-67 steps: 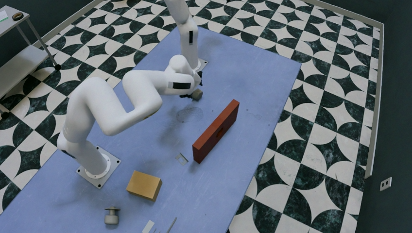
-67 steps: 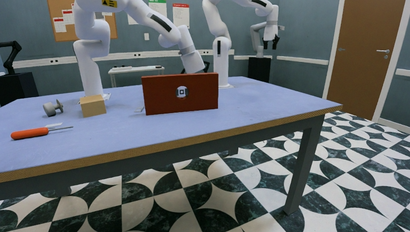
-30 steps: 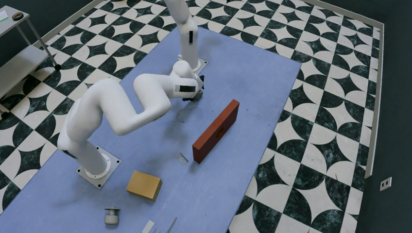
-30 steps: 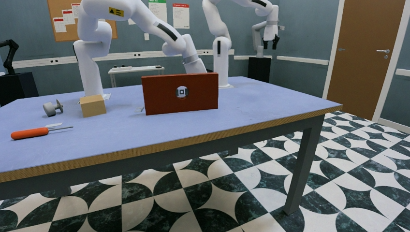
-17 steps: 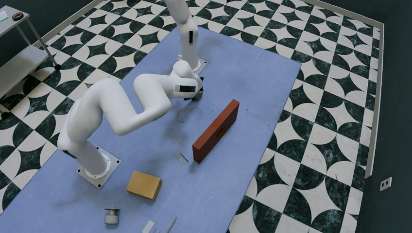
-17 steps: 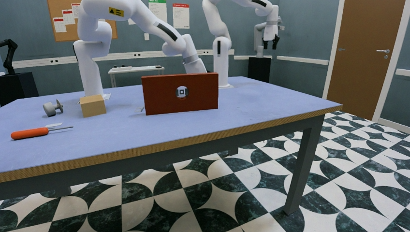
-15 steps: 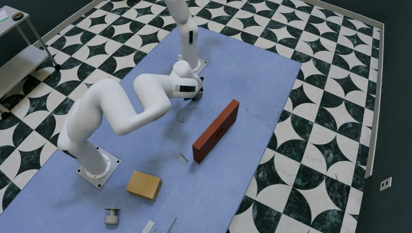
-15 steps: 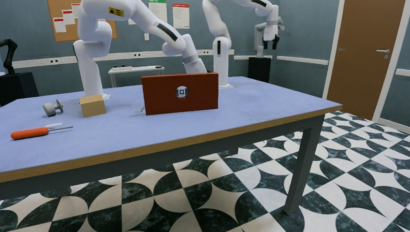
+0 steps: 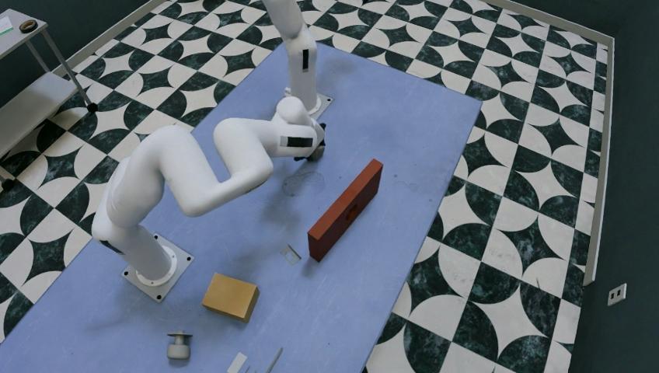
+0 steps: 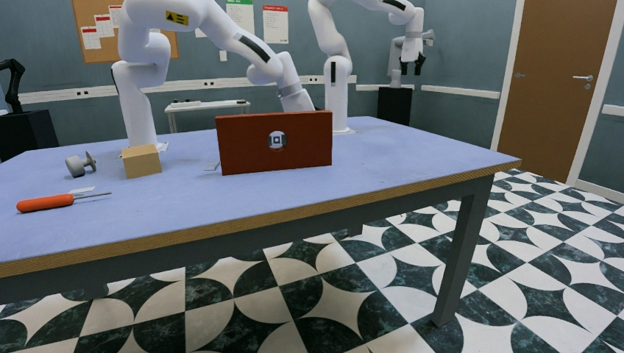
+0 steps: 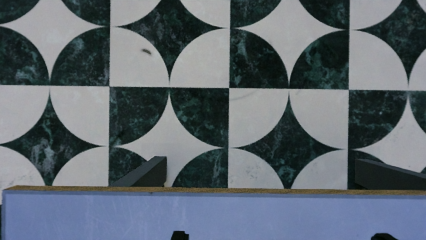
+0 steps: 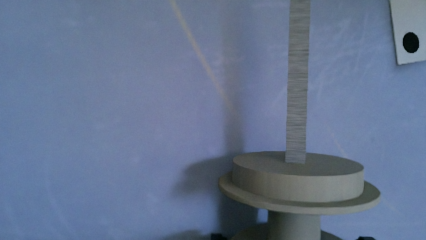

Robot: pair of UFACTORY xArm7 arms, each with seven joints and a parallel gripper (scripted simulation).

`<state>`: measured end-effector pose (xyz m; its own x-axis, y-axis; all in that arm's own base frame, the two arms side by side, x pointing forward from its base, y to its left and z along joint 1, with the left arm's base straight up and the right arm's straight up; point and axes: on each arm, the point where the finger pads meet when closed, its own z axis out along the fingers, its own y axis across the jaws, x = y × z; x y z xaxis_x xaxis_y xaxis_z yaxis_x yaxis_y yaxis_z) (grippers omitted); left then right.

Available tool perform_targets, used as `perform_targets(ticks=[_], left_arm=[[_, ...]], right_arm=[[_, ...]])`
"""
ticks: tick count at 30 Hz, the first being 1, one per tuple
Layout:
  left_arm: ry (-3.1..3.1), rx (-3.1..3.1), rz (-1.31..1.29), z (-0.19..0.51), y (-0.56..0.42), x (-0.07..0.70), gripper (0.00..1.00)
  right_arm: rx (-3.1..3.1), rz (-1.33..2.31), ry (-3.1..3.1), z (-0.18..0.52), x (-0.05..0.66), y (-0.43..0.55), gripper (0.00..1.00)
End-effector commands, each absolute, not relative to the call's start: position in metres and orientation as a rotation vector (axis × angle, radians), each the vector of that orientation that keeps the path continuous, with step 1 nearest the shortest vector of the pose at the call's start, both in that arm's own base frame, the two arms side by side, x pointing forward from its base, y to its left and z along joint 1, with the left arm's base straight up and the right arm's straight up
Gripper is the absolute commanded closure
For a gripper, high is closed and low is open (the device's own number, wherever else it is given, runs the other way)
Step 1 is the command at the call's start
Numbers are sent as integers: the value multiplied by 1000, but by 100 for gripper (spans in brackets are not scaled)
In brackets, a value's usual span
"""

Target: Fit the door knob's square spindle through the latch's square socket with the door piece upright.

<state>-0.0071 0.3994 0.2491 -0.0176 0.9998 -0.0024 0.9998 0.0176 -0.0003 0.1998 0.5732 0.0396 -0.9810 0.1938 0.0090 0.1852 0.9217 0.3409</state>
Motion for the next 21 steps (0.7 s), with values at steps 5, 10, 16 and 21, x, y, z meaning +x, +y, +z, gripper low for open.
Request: perform_targets(ticks=[5,10,16,21], left_arm=[[2241,2202,0,250,400,-7,0],[2241,2202,0,250,400,-7,0],[2241,2202,0,250,400,-7,0],[2241,2202,0,250,400,-7,0]], right_arm=[[301,542,3054,41,200,574,39],[301,542,3054,41,200,574,39],[301,542,3054,42,200,574,39],[301,542,3054,46,200,574,39]])
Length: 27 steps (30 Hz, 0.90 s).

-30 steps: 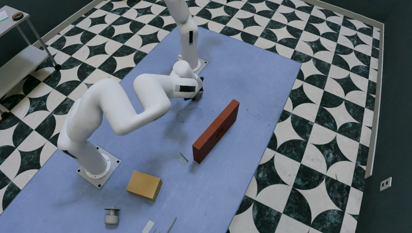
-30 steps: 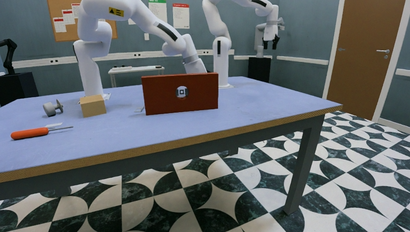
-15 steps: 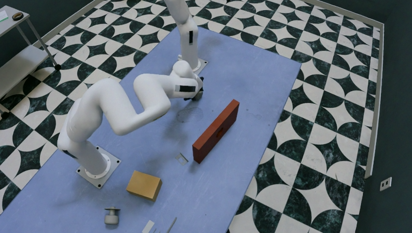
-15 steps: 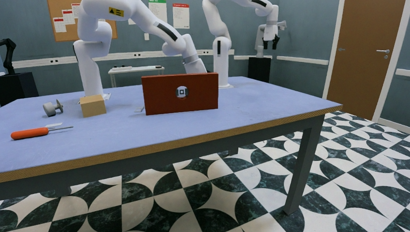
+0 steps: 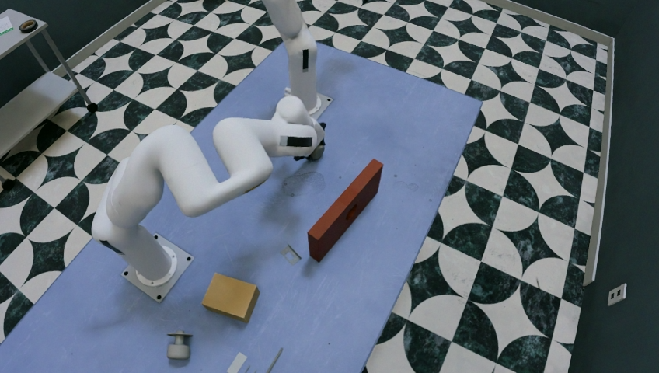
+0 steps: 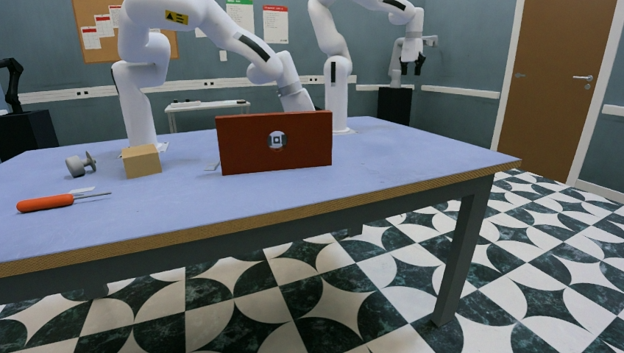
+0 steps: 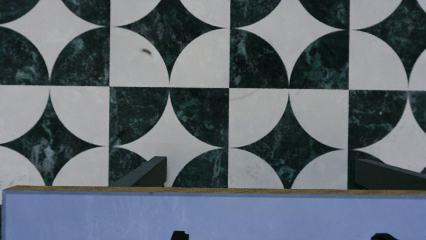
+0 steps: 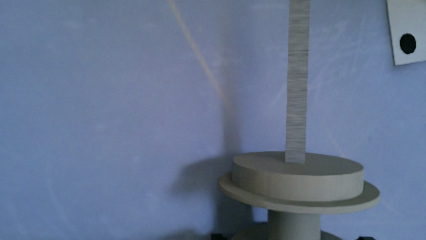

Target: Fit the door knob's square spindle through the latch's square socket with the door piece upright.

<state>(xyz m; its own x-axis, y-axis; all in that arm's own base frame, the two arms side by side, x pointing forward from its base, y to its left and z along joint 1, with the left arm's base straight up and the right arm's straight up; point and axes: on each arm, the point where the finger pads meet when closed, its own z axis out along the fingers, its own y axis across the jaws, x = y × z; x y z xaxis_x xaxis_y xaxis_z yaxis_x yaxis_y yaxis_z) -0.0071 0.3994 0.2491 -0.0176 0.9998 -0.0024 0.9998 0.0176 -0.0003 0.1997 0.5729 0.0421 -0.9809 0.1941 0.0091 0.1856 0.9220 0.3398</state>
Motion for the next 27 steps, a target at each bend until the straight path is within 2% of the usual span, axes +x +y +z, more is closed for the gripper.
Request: perform_targets(ticks=[1,27], left_arm=[[2241,2202,0,250,400,-7,0],[2241,2202,0,250,400,-7,0]], right_arm=[[301,542,3054,48,200,574,39],[301,542,3054,83,200,574,39]])
